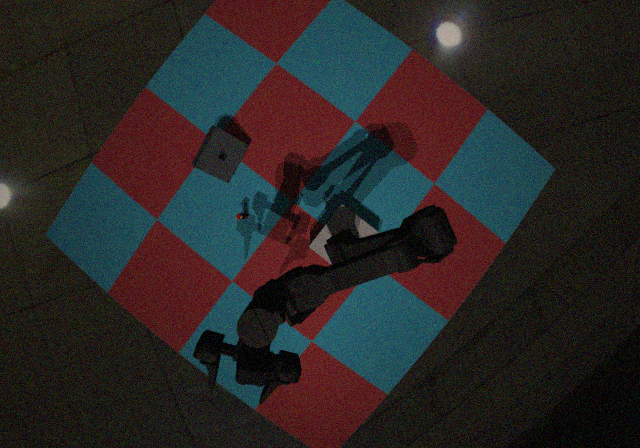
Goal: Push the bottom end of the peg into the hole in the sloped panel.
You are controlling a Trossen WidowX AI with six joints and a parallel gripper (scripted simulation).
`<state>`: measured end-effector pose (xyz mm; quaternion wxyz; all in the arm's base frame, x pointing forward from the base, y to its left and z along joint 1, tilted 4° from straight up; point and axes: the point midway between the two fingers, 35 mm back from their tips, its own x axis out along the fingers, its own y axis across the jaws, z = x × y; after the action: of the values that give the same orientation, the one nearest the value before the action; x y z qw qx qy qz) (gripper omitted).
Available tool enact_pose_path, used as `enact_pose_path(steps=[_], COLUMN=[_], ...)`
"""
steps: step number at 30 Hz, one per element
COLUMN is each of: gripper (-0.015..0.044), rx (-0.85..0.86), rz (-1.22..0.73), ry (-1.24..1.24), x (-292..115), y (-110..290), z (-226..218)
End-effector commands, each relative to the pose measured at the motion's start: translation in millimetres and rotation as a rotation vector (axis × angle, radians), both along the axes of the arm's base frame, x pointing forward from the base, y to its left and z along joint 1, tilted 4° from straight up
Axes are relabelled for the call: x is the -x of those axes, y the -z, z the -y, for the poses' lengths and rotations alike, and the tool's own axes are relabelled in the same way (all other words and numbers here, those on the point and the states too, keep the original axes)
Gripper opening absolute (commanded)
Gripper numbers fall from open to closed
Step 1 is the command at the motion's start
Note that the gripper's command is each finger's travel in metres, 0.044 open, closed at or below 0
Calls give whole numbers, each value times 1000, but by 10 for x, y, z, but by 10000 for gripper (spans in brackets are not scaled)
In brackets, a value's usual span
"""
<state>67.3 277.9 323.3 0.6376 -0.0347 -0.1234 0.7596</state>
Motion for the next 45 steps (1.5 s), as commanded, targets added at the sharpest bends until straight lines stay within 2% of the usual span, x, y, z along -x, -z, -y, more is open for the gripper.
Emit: enact_pose_path(steps=[1, 22, 45], gripper=[440, 440, 440], rx=[83, 423, 746], rz=[-107, -579, -1075], ry=[97, 532, 1041], x=[-290, -1454, -2285], y=[96, 802, 1692], z=[-80, -27, 714])
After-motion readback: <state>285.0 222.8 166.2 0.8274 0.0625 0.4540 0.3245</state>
